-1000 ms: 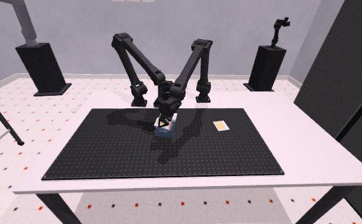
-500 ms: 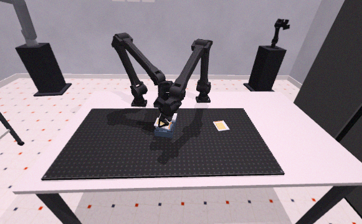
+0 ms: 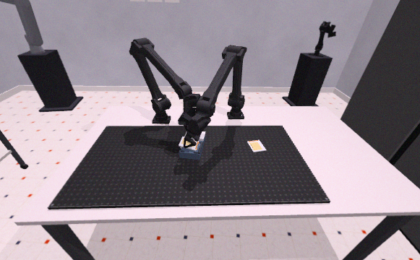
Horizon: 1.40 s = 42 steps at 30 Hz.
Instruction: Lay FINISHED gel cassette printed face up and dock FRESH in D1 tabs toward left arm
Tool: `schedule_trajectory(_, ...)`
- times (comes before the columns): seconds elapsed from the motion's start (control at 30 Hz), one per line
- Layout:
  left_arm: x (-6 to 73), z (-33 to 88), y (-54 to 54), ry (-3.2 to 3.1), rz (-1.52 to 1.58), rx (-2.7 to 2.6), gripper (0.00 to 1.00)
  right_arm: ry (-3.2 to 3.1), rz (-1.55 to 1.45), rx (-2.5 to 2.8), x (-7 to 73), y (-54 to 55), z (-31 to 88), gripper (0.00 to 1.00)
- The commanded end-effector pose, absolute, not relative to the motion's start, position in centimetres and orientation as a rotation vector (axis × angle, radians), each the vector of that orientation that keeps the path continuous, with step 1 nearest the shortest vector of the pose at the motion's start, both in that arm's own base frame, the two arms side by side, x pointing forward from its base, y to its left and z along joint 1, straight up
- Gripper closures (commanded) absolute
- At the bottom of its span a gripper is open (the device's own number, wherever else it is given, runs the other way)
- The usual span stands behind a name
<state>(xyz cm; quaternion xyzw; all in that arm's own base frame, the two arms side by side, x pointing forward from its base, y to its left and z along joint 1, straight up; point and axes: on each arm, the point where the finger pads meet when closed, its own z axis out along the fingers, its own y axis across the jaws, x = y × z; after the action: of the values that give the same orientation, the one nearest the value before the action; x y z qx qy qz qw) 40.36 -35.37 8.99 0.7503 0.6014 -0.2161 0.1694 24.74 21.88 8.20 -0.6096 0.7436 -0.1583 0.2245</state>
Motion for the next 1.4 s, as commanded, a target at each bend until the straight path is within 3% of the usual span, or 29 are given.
schedule_trajectory(0.0, 41.42, 10.63, -36.53, 1.664, -0.583, 2.115, 1.0, 2.151, -0.475, -1.839, 21.74, 18.32, 1.57, 1.0)
schedule_trajectory(1.37, 41.61, 10.92, -36.63, 1.658, -0.579, 2.112, 1.0, 2.151, -0.475, -1.839, 21.74, 18.32, 1.57, 1.0)
